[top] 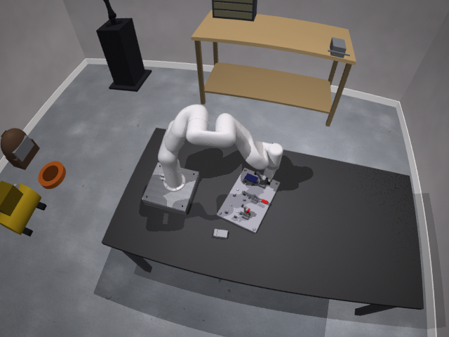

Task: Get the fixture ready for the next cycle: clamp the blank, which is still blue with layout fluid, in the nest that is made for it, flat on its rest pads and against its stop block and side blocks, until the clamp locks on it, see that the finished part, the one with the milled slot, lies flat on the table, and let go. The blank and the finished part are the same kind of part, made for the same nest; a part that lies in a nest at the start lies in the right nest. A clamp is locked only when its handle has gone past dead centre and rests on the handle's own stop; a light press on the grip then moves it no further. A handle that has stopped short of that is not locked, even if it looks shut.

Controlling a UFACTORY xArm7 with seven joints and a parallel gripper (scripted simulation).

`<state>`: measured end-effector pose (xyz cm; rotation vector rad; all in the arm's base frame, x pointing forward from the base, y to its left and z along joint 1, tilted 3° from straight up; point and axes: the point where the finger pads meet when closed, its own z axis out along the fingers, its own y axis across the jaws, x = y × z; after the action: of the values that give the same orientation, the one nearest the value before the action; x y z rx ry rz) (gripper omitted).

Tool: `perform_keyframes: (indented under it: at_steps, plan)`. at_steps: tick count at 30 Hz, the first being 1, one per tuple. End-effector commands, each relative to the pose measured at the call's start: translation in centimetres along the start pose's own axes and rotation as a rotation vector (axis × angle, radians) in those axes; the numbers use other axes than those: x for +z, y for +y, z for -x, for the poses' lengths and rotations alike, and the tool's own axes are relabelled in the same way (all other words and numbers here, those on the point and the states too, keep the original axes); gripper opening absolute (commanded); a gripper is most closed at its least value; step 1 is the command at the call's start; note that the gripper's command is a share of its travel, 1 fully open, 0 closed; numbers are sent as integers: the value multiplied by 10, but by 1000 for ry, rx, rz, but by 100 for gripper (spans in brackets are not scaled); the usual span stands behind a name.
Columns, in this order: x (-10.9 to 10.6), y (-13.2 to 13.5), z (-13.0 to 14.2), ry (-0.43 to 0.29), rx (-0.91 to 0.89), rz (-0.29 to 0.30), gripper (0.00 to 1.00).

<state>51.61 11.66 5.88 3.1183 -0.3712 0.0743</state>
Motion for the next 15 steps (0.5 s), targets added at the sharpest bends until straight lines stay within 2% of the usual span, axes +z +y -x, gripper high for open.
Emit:
perform_keyframes:
  at_steps: [1, 15]
  plan:
    - [-1, -1, -5, 6, 0, -3, 0]
    - [6, -1, -15, 6, 0, -3, 0]
